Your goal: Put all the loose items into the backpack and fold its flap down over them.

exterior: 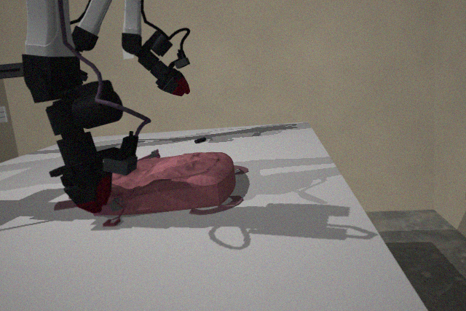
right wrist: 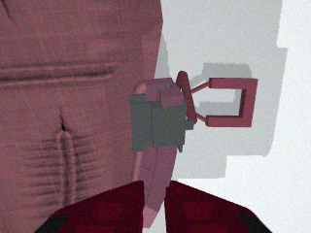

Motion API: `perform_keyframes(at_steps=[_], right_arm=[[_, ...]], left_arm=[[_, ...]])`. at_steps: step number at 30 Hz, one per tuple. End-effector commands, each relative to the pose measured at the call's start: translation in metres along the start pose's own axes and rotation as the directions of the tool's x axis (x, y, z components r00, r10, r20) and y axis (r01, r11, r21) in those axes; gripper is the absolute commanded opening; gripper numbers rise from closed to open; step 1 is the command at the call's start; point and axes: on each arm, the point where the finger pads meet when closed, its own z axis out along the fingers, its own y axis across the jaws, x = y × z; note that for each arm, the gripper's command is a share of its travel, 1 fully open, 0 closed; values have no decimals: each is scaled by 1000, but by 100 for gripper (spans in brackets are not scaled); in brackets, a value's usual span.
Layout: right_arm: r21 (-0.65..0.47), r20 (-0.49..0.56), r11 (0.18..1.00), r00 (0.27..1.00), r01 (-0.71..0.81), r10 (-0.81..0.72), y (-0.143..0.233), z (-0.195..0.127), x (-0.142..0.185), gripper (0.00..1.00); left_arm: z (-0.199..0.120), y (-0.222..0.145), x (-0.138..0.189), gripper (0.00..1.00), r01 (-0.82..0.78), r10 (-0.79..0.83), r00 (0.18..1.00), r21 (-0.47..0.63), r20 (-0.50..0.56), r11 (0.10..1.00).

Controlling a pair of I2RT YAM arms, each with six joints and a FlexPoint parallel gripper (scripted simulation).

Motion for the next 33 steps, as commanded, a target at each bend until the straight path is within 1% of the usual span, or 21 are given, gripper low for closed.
perform_keyframes(at_steps=[1, 30, 33], right_arm=[[-6, -1, 1000, 1000, 22, -22, 4, 13, 4, 11], [-6, -1, 1000, 1000, 22, -22, 4, 13, 4, 11], [0, -3, 1000, 1000, 11, -11, 15, 13, 5, 11]], left_arm=[[0, -1, -7, 90, -2, 2, 1000, 2, 19, 1000], [0, -1, -7, 90, -2, 2, 1000, 2, 19, 1000], [0, -1, -7, 90, -2, 2, 1000, 2, 19, 1000]])
